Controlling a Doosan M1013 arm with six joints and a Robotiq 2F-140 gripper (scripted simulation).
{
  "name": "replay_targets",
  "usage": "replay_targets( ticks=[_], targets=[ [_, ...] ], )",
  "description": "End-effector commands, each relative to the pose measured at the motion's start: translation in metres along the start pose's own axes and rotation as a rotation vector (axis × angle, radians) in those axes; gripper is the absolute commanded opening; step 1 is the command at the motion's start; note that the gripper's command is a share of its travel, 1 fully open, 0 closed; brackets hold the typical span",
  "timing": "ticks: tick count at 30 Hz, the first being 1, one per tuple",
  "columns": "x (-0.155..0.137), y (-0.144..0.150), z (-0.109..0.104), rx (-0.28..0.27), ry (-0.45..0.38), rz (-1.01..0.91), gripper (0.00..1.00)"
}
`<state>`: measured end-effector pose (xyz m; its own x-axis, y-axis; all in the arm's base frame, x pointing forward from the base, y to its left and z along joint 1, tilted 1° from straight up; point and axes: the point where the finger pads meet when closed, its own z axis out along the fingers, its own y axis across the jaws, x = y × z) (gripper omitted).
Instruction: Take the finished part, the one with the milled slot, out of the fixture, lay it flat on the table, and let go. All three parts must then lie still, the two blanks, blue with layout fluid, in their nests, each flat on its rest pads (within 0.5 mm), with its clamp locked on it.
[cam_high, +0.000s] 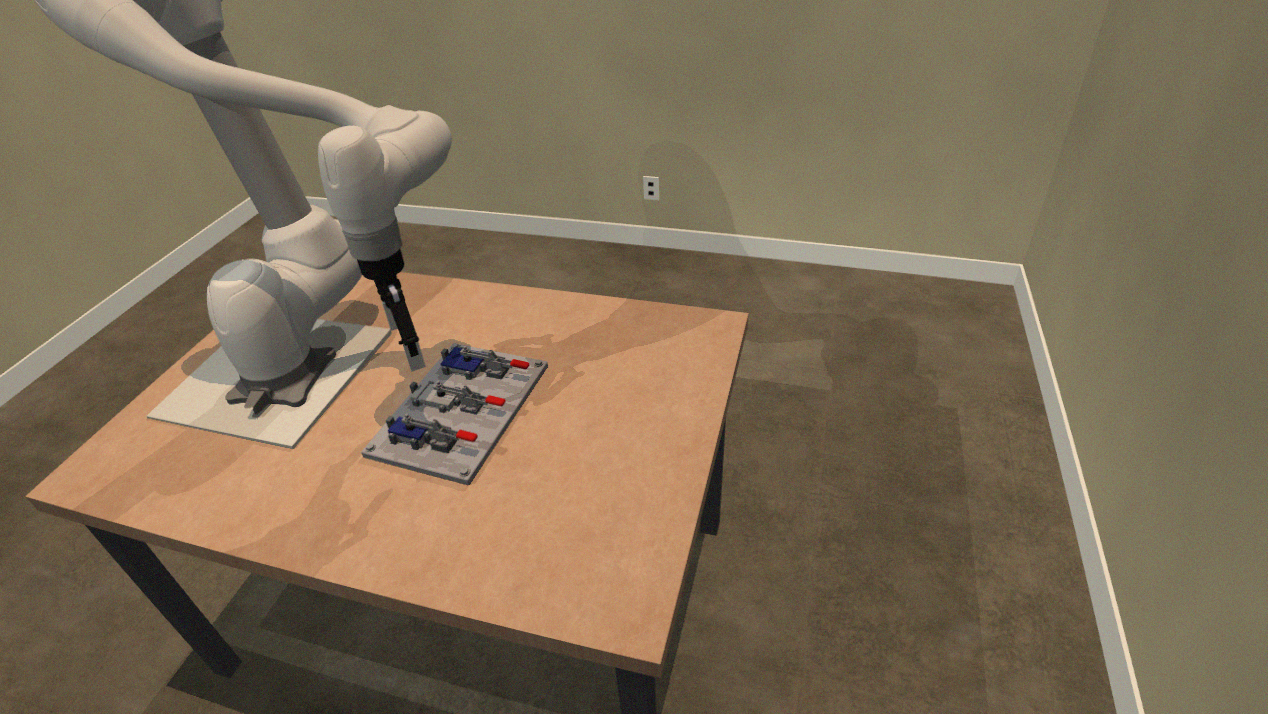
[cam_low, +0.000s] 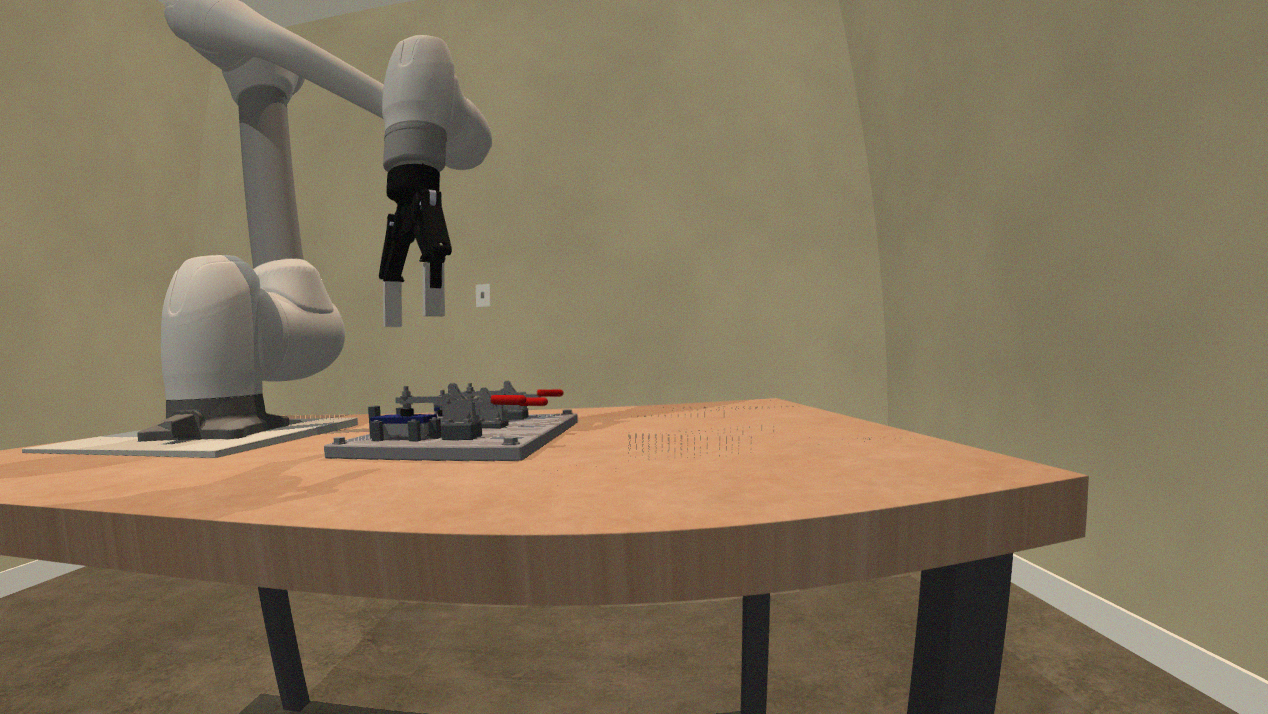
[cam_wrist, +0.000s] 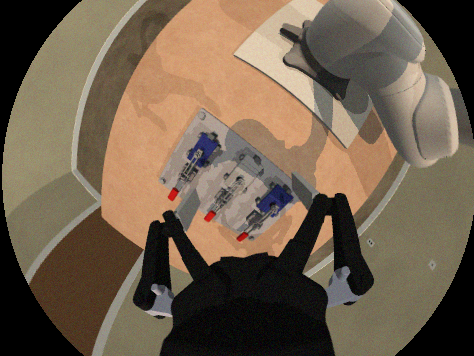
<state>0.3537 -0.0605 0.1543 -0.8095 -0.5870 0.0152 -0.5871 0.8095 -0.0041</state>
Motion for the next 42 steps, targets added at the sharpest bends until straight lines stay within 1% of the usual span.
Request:
replay_targets(
  ticks=[1, 5, 8, 10, 13, 15, 24, 25, 27, 29, 30, 39, 41, 42],
  targets=[
    [0.0, 0.0, 0.0, 0.0, 0.0, 0.0, 1.0],
    [0.0, 0.0, -0.001, 0.0, 0.0, -0.037, 1.0],
    [-0.002, 0.0, -0.003, 0.0, 0.0, -0.133, 1.0],
    [-0.002, 0.0, -0.003, 0.0, 0.0, -0.133, 1.0],
    [-0.003, -0.001, -0.006, 0.0, 0.0, -0.302, 1.0],
    [-0.004, -0.001, -0.008, 0.0, 0.0, -0.374, 1.0],
    [-0.004, -0.001, -0.008, 0.0, 0.0, -0.374, 1.0],
    [-0.005, -0.001, -0.009, 0.0, 0.0, -0.453, 1.0],
    [-0.005, -0.001, -0.009, 0.0, 0.0, -0.453, 1.0],
    [-0.007, -0.002, -0.012, 0.0, 0.0, -0.605, 1.0],
    [-0.007, -0.002, -0.013, 0.0, 0.0, -0.631, 1.0],
    [-0.007, -0.002, -0.013, 0.0, 0.0, -0.631, 1.0],
    [-0.009, -0.002, -0.016, 0.0, 0.0, -0.8, 1.0],
    [-0.009, -0.002, -0.017, 0.0, 0.0, -0.814, 1.0]
  ],
)
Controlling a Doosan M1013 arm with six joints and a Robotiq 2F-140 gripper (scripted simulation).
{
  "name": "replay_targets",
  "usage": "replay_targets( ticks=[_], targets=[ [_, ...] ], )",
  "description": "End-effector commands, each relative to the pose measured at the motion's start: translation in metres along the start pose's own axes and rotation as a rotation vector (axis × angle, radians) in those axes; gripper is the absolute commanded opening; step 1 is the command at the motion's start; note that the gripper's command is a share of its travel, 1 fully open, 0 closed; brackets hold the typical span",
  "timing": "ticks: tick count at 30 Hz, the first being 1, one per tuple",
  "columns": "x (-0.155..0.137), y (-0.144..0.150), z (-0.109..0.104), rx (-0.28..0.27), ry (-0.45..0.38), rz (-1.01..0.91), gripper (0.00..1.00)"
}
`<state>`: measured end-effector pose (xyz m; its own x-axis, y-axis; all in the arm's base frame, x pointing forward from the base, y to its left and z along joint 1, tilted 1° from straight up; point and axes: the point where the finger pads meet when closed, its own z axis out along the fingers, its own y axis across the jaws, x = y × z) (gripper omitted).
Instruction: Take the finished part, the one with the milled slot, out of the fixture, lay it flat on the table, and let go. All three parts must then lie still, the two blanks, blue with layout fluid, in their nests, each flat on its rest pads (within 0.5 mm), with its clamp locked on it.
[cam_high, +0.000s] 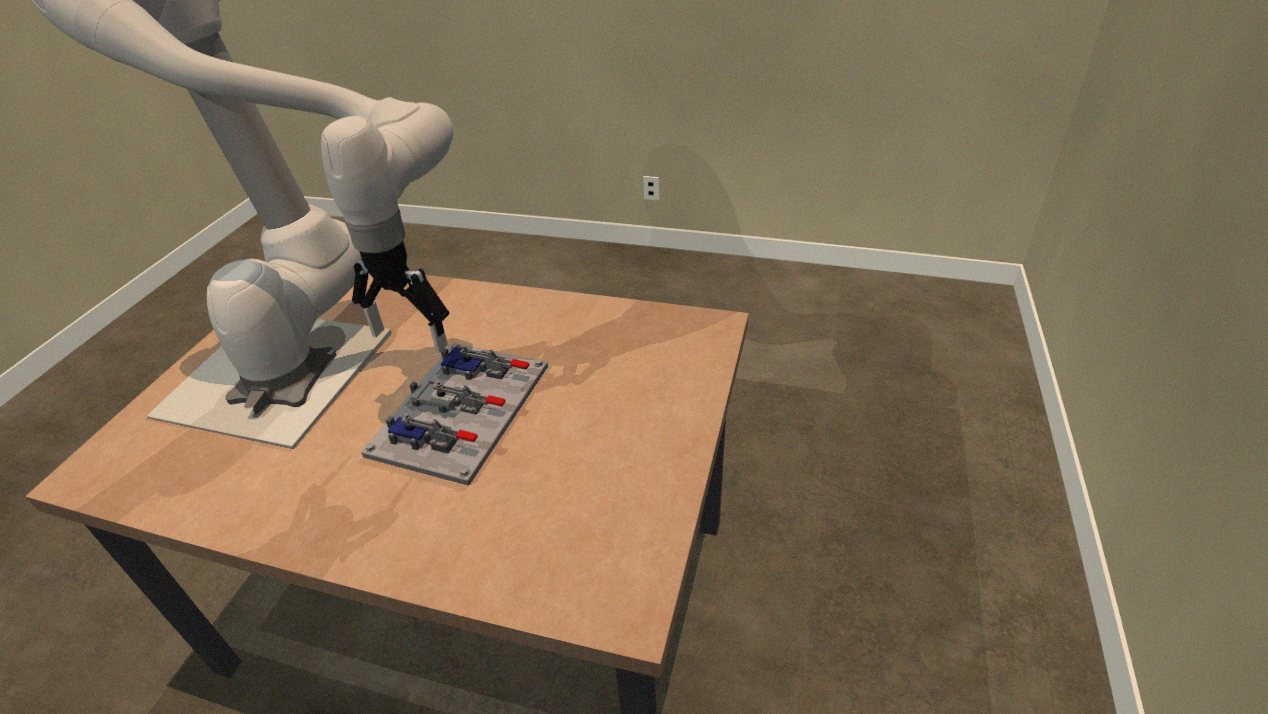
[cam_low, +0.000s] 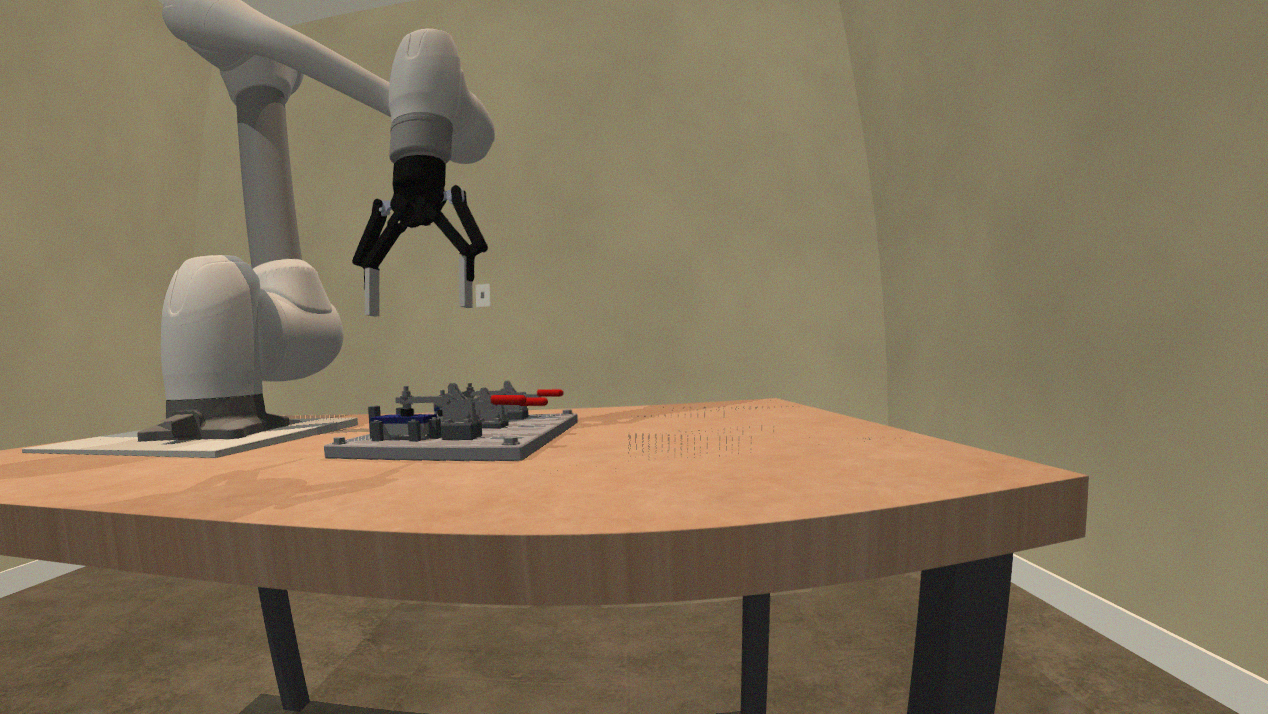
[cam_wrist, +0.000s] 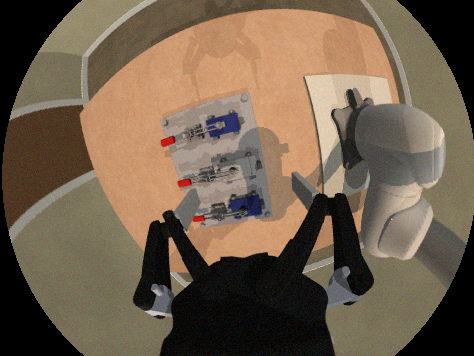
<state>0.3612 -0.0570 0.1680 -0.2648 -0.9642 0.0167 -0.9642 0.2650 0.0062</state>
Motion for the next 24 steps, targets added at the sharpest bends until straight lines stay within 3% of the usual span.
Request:
replay_targets(
  ticks=[1, 4, 13, 15, 19, 20, 24],
  targets=[
    [-0.001, -0.001, -0.003, 0.0, -0.003, -0.139, 1.0],
    [-0.002, -0.002, -0.005, 0.0, -0.003, -0.257, 1.0],
    [-0.002, -0.002, -0.005, 0.0, -0.003, -0.257, 1.0],
    [-0.003, -0.004, -0.009, 0.0, -0.003, -0.427, 1.0],
    [-0.003, -0.004, -0.01, 0.0, -0.003, -0.469, 1.0],
    [-0.004, -0.005, -0.012, 0.001, -0.003, -0.577, 1.0],
    [-0.005, -0.006, -0.014, 0.001, -0.003, -0.684, 1.0]
  ],
)
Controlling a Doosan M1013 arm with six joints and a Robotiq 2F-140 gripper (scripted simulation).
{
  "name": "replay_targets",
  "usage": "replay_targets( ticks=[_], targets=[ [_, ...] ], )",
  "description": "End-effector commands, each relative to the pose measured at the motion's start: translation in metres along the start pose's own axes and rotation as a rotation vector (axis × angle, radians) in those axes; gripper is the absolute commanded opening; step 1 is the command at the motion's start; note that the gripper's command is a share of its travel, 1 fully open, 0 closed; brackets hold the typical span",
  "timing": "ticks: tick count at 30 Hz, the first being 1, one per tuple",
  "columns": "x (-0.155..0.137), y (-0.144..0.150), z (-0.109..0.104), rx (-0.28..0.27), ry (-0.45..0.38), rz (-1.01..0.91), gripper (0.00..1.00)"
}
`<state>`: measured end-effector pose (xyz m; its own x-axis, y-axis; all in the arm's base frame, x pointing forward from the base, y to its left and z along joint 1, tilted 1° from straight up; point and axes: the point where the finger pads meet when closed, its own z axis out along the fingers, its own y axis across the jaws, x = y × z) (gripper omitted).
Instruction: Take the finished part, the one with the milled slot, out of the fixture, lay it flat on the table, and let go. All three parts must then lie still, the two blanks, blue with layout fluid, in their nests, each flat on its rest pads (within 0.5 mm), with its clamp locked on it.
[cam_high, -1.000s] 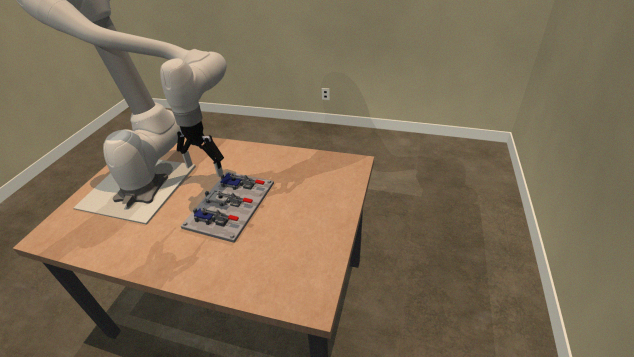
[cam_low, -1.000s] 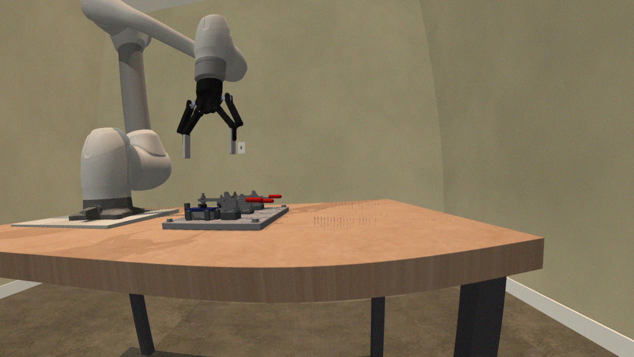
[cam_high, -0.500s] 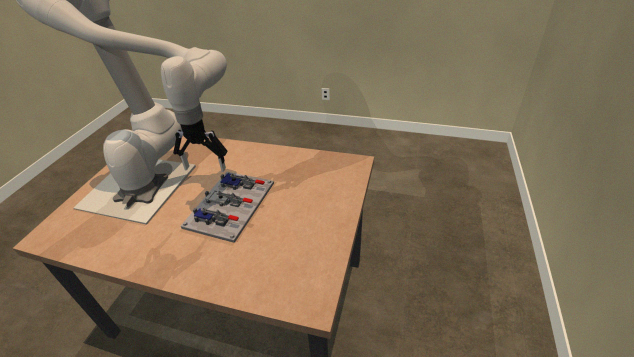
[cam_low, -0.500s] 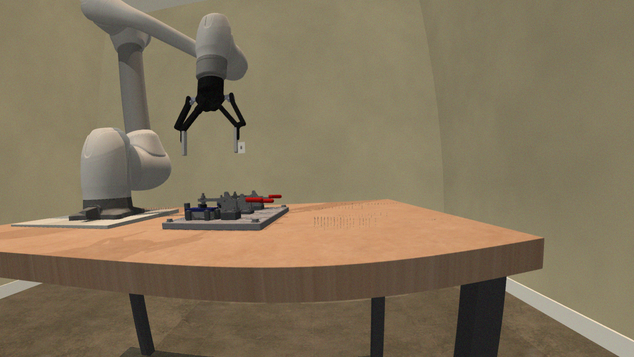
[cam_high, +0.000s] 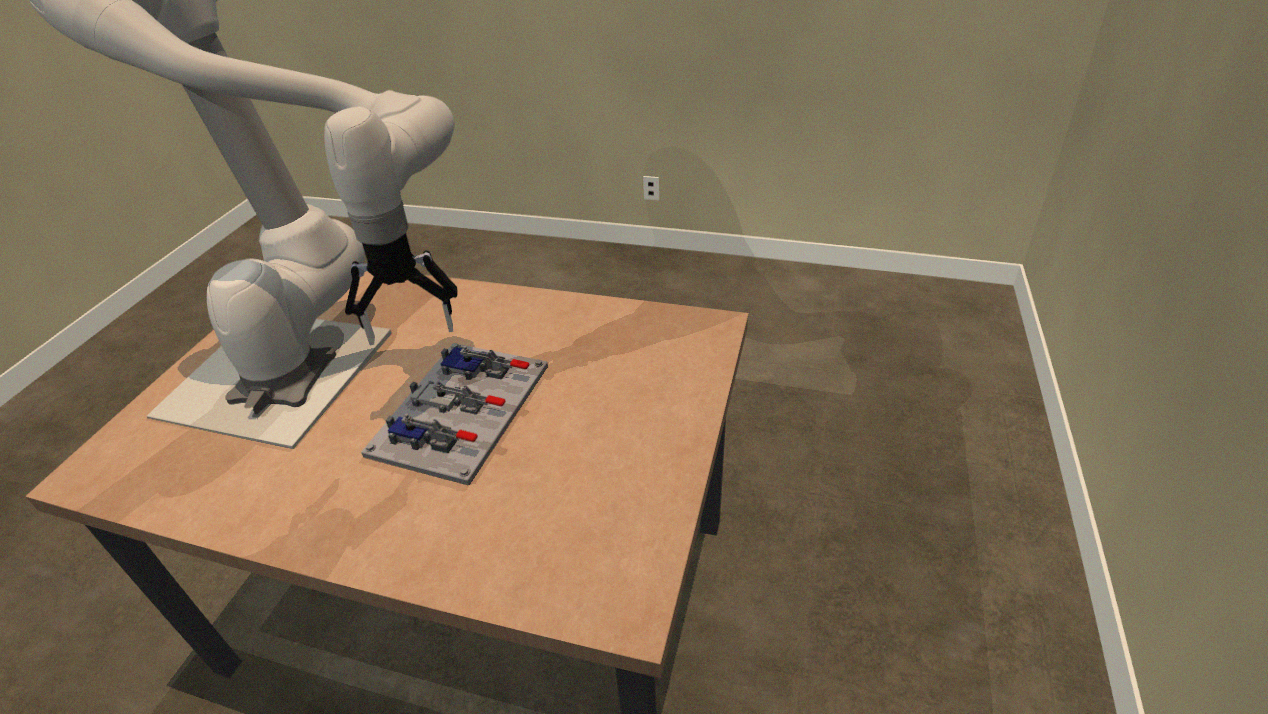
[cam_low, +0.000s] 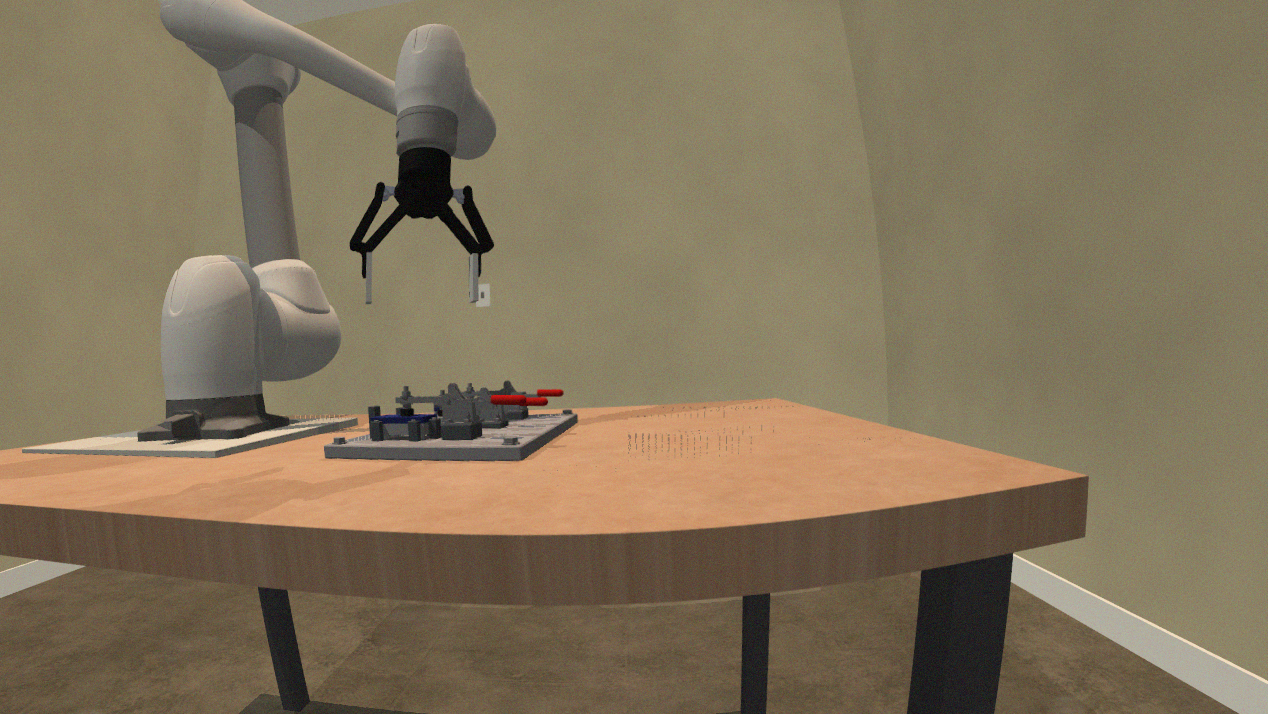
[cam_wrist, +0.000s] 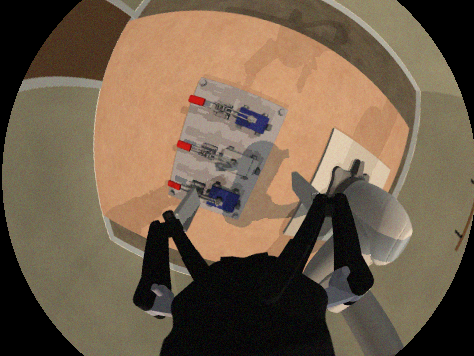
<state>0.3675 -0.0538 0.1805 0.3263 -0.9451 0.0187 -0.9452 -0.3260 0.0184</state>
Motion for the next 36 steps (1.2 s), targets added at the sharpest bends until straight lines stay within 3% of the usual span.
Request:
replay_targets(
  ticks=[1, 8, 10, 12, 16, 26, 33, 36],
  targets=[
    [0.0, -0.001, -0.002, 0.006, -0.01, -0.083, 1.0],
    [0.0, -0.001, -0.002, 0.006, -0.01, -0.083, 1.0],
    [0.0, -0.003, -0.005, 0.006, -0.01, -0.253, 1.0],
    [0.0, -0.003, -0.005, 0.006, -0.01, -0.253, 1.0],
    [-0.001, -0.005, -0.009, 0.007, -0.009, -0.454, 1.0],
    [-0.001, -0.005, -0.01, 0.008, -0.009, -0.477, 1.0],
    [-0.001, -0.008, -0.016, 0.009, -0.008, -0.779, 1.0],
    [-0.001, -0.008, -0.016, 0.009, -0.008, -0.779, 1.0]
  ],
)
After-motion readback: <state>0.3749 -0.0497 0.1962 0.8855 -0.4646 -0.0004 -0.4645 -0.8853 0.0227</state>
